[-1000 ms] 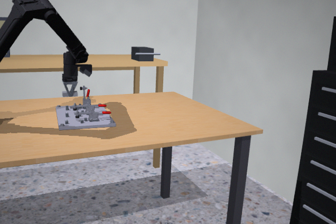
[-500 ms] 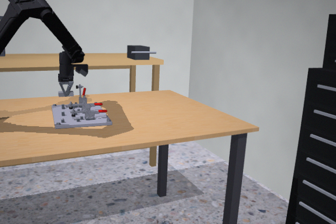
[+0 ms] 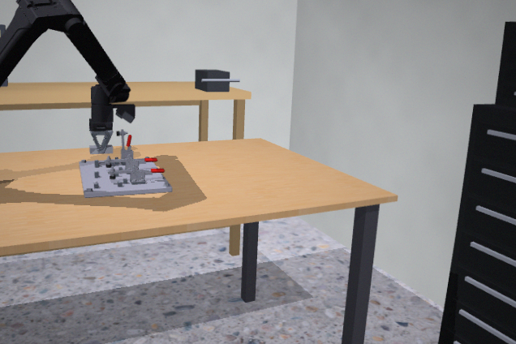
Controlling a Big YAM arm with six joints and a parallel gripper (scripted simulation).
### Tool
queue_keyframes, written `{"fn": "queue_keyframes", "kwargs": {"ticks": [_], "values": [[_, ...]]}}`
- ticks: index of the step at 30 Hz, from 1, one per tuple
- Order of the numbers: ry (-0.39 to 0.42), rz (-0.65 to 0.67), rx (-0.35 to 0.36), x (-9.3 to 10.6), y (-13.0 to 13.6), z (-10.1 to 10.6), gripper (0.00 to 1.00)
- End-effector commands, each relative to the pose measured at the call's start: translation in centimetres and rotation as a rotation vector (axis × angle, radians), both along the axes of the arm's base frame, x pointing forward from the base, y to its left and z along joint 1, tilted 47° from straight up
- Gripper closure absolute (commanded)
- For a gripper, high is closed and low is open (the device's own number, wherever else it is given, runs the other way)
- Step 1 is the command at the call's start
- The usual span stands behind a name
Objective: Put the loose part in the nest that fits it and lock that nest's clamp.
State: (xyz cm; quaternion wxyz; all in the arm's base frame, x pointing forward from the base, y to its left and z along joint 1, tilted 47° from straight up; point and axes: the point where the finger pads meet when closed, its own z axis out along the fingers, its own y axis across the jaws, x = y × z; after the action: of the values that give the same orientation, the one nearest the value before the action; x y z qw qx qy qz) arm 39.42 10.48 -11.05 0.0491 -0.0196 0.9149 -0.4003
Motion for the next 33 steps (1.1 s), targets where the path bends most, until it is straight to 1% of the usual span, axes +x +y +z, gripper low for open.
{"fn": "queue_keyframes", "kwargs": {"ticks": [1, 3, 4, 7, 8, 10, 11, 13, 14, 16, 18, 19, 20, 22, 23, 25, 33], "values": [[-0.011, -0.001, 0.012, 0.9, -0.4, -0.6, 1.00], [0.001, 0.000, 0.003, 0.4, -1.0, -1.1, 1.00], [-0.003, 0.000, 0.006, 0.5, -1.0, -1.0, 1.00], [-0.034, 0.029, 0.025, 1.6, 0.6, -0.5, 1.00], [-0.031, 0.026, 0.023, 1.4, 0.2, -0.6, 1.00], [-0.008, 0.000, 0.009, 0.9, -1.6, -1.5, 1.00], [0.002, -0.001, 0.004, 0.6, -1.8, -1.9, 1.00], [0.002, -0.001, 0.004, 0.6, -1.8, -1.9, 1.00], [-0.036, 0.039, 0.026, 1.8, 0.6, -1.0, 1.00], [-0.042, 0.032, 0.029, 2.0, 0.2, -0.8, 1.00], [-0.025, 0.002, 0.018, 1.7, -1.6, -1.5, 1.00], [-0.016, -0.001, 0.014, 1.4, -1.9, -1.8, 1.00], [-0.010, 0.004, 0.011, 1.1, -1.9, -2.0, 1.00], [-0.011, 0.027, 0.012, 0.9, -1.1, -2.0, 1.00], [-0.019, 0.030, 0.017, 1.2, -0.8, -1.8, 1.00], [-0.030, 0.021, 0.022, 1.8, -0.9, -1.7, 1.00], [-0.026, 0.012, 0.019, 1.7, -1.5, -1.9, 1.00]]}}
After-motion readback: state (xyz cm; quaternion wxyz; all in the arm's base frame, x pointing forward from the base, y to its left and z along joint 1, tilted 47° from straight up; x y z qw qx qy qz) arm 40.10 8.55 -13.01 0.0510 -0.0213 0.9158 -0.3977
